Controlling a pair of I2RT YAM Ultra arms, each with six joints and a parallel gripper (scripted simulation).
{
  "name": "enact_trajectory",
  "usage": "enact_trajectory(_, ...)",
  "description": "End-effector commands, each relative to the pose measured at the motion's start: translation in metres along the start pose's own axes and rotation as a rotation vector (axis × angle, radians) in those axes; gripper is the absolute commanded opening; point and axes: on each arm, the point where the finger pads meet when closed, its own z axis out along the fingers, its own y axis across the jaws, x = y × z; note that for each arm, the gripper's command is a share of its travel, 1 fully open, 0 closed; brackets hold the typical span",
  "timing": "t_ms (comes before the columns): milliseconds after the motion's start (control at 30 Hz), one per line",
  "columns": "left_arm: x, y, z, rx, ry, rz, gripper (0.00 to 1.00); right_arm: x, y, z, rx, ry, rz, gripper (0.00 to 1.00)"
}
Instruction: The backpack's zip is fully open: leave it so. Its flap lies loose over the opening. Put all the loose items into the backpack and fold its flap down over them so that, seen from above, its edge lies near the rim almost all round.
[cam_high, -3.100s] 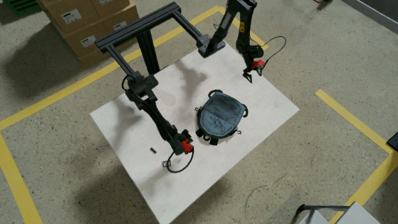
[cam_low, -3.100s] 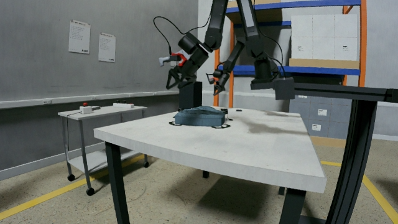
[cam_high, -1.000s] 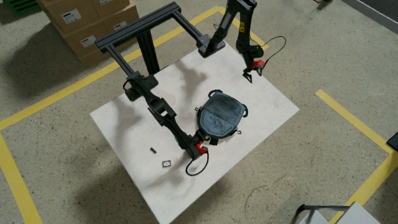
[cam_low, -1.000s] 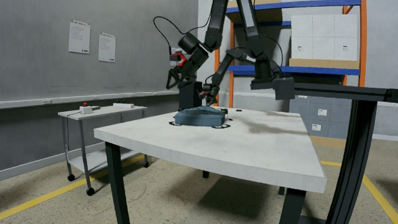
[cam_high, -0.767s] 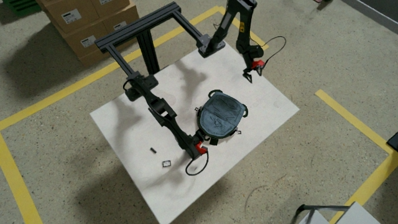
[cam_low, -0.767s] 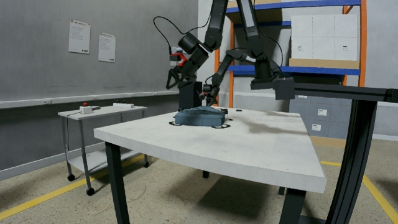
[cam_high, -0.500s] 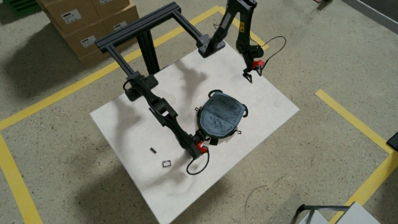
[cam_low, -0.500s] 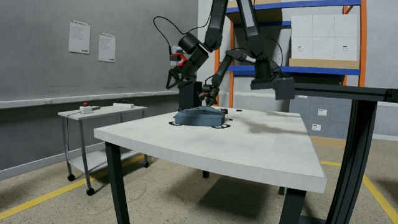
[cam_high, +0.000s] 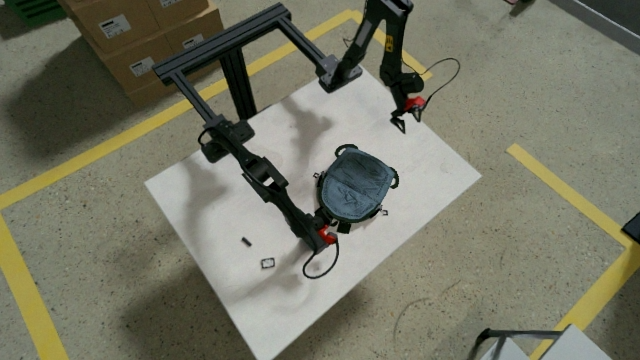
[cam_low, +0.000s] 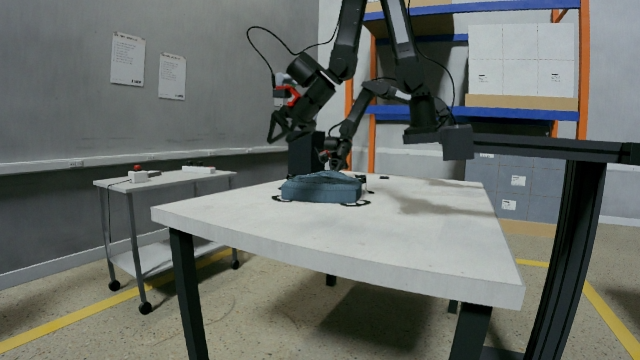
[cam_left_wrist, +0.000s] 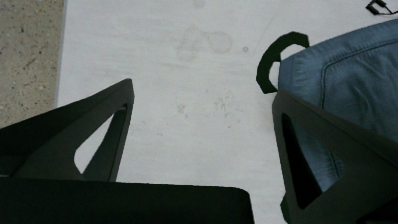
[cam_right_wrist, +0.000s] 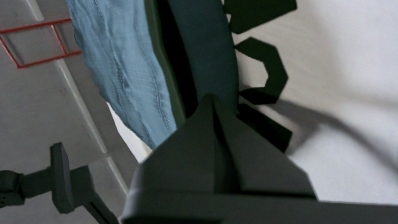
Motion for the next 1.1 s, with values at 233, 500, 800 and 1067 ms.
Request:
enact_trajectory(233,-0.005,0.0,0.0,0.0,-0.014,0.004,0.9,-0.018,0.018,0.012,-0.016,-0.034,-0.054,0.0)
enact_trajectory(500,-0.005,0.0,0.0,0.0,-0.014,0.004,0.9,-0.023,0.023,0.009,-0.022,-0.042,-0.068,0.0)
enact_trajectory(800,-0.005,0.0,0.0,0.0,-0.014,0.004,0.9,-0.023,0.024,0.009,-0.022,-0.043,-0.069,0.0)
enact_trajectory(1067,-0.005,0.0,0.0,0.0,-0.014,0.004,0.9,-0.024,0.027,0.008,-0.023,-0.047,-0.073,0.0)
